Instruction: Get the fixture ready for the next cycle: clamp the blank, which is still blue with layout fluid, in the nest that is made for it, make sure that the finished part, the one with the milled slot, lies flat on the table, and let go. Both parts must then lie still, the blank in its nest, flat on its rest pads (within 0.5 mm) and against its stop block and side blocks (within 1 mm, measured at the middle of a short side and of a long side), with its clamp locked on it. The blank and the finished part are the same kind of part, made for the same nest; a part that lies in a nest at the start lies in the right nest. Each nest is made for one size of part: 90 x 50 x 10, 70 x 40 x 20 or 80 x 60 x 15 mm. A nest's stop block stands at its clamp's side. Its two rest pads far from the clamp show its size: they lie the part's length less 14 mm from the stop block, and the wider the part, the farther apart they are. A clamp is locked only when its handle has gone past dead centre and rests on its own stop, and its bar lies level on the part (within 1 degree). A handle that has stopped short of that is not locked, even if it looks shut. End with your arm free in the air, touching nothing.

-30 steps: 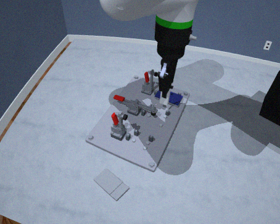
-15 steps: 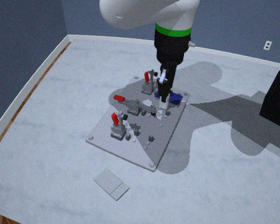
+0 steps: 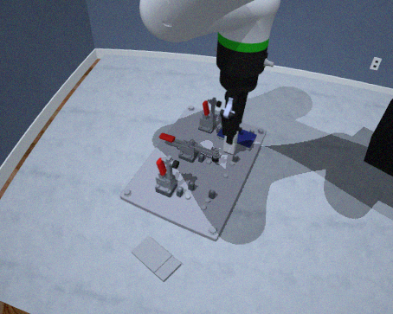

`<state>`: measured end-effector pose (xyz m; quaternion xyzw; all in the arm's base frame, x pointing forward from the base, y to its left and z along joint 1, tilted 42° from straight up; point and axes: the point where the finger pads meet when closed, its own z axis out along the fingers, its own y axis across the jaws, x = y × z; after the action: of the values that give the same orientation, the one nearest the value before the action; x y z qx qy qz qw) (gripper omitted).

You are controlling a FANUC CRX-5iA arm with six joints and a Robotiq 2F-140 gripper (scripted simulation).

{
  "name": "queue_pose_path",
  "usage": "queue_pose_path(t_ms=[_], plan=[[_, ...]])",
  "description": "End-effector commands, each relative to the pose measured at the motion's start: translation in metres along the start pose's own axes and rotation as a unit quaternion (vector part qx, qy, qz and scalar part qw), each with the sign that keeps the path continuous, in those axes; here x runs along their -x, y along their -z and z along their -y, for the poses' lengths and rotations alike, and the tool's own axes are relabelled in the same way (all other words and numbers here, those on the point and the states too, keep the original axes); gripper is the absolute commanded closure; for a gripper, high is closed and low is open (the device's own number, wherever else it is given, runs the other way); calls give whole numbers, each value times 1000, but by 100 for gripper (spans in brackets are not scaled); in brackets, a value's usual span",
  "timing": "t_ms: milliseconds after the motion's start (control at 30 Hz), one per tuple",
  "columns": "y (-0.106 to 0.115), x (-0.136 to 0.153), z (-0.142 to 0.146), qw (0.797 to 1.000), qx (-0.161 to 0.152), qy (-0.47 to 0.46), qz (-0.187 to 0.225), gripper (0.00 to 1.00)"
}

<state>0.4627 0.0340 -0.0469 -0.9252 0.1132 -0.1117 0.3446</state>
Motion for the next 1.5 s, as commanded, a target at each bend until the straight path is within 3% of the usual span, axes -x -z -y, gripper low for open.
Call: queue_pose_path(t_ms=[0,1467], plan=[[-1,0,0,1000,0,0,0,100],[-3,0,-7,1000,0,0,0,100]])
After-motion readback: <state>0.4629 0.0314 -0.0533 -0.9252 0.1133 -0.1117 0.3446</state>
